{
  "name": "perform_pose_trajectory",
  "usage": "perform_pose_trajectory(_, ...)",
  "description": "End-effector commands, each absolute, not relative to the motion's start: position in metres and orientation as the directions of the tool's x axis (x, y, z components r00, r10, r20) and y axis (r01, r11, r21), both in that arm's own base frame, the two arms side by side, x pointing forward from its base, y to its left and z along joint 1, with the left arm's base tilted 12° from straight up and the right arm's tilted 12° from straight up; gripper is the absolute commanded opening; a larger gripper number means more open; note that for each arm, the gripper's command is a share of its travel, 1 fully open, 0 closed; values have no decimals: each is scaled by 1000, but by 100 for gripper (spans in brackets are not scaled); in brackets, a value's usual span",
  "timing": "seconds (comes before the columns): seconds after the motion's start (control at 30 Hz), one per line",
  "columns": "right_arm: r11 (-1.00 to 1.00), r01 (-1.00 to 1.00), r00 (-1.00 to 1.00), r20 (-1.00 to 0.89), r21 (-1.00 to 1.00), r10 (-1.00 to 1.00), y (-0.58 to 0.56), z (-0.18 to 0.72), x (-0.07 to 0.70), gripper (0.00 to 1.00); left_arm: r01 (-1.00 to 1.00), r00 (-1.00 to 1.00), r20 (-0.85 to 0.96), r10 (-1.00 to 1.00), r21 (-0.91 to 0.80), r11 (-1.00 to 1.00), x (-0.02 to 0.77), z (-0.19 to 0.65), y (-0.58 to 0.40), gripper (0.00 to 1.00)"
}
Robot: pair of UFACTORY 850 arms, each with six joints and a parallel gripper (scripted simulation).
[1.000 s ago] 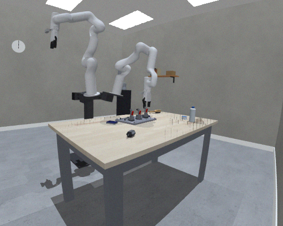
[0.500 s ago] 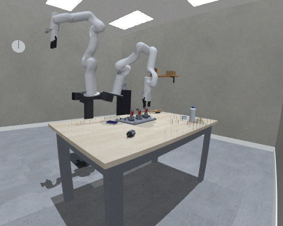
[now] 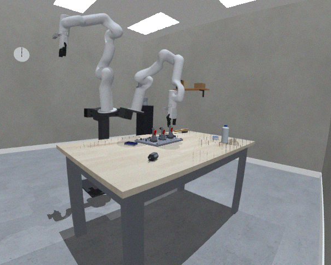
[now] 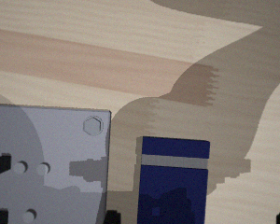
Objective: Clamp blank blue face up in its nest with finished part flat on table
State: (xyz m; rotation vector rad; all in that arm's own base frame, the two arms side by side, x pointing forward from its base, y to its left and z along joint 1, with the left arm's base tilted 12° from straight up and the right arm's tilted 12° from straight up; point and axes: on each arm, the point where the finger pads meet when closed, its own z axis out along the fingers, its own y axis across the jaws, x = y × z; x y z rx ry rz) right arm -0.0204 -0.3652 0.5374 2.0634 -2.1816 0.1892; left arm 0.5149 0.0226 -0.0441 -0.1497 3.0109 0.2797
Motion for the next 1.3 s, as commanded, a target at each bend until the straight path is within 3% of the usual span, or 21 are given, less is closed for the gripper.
perform_pose_trajectory(0.0,56,-998,-55,184,0,-981,-365,538,-20,100,-109,-988,-124,-87,177,978,516,-43,22,100)
perform_pose_trajectory(1.27,56,-998,-55,184,0,-981,-365,538,-20,100,-109,-988,-124,-87,177,978,514,-30,20,100)
